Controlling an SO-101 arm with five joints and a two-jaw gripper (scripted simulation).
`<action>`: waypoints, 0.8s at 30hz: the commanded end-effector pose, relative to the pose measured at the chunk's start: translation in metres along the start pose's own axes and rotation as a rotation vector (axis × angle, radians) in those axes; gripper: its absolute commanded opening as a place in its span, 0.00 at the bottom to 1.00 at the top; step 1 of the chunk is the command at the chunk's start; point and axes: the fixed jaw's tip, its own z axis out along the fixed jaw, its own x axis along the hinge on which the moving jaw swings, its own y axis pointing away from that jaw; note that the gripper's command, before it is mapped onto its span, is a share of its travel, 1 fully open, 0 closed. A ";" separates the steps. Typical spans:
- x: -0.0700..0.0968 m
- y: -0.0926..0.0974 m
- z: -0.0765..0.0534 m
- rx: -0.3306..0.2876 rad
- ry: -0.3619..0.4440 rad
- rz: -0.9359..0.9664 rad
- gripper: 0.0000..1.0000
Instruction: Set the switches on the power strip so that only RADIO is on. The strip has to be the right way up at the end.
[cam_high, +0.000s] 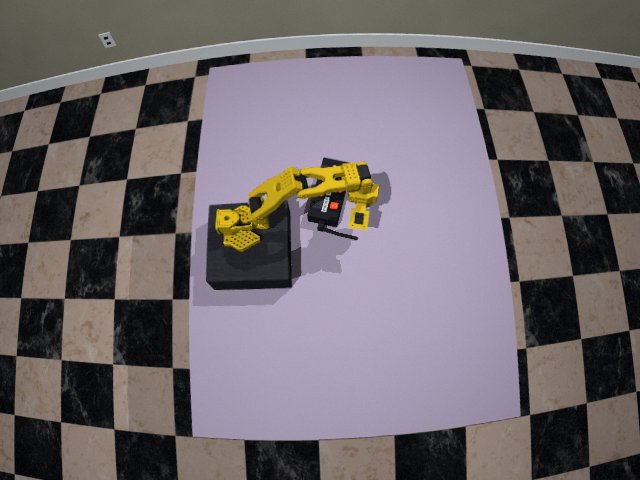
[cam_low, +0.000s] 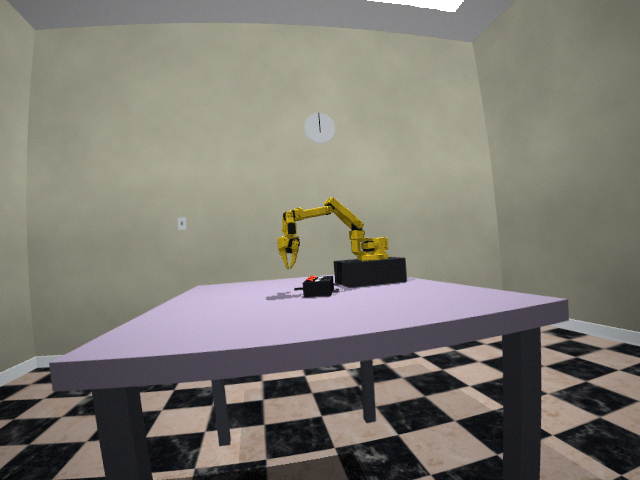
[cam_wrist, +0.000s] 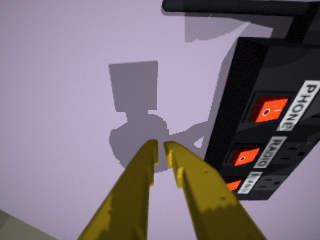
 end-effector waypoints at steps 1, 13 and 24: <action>-0.002 0.002 0.002 -0.002 0.002 -0.004 0.00; -0.002 0.003 0.003 -0.002 0.002 -0.002 0.00; -0.003 0.004 0.005 -0.002 0.002 0.003 0.00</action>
